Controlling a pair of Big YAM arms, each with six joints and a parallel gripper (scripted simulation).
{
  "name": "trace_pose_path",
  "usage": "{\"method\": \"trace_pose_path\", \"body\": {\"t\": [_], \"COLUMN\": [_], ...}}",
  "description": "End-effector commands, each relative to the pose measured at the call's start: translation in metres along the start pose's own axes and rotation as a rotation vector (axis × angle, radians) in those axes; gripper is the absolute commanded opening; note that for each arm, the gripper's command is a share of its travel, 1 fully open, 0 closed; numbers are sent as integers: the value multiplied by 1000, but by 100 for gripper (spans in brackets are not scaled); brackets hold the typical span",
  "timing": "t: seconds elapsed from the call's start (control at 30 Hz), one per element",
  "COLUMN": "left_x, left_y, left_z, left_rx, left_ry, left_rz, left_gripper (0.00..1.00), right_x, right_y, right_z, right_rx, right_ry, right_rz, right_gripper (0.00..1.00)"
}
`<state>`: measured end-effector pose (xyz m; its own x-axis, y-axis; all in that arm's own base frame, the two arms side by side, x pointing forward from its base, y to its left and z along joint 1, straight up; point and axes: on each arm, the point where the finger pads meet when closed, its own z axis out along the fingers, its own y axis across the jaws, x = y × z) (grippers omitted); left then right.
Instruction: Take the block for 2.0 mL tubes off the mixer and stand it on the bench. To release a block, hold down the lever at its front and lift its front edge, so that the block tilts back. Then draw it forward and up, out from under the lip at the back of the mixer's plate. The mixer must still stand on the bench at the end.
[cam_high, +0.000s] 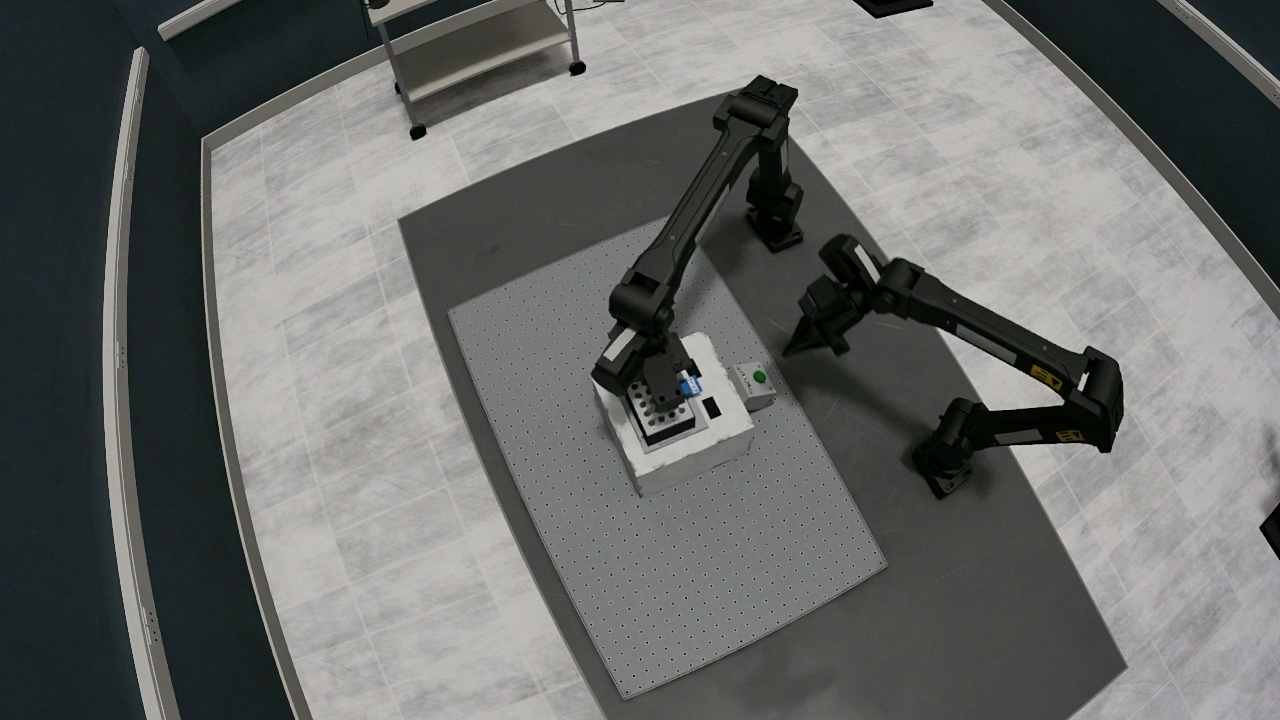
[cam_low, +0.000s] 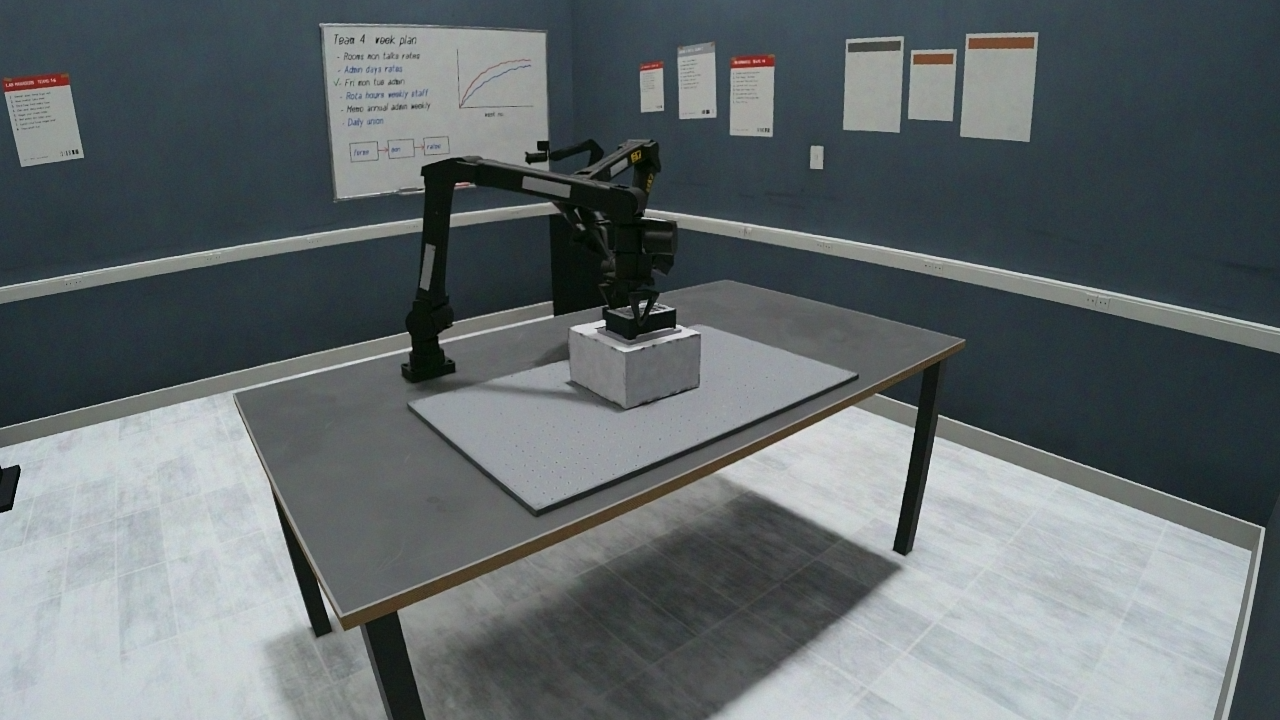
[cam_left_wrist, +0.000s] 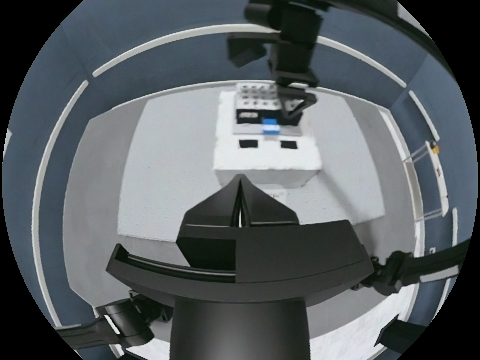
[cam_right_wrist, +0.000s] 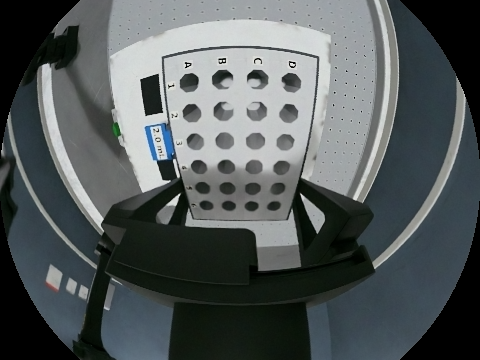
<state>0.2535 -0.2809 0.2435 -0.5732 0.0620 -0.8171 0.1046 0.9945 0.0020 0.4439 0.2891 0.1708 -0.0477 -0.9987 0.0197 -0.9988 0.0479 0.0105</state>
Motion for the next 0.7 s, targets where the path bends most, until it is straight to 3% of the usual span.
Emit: {"method": "trace_pose_path", "body": {"t": [0.0,0.23,0.67], "left_x": [-17,21,-16], "left_y": [-15,1,-20], "left_z": [-2,28,37], "left_rx": [15,-5,17], "left_ry": [-7,-7,-29], "left_rz": [-39,-27,-31], "left_gripper": [0,0,0], "right_x": [-9,-9,-9], "right_y": [-19,-19,-19], "right_z": [-36,-36,-36], "right_rx": [79,79,79], "right_ry": [-57,-57,-57], "right_rz": [13,13,13], "right_gripper": [0,0,0]}}
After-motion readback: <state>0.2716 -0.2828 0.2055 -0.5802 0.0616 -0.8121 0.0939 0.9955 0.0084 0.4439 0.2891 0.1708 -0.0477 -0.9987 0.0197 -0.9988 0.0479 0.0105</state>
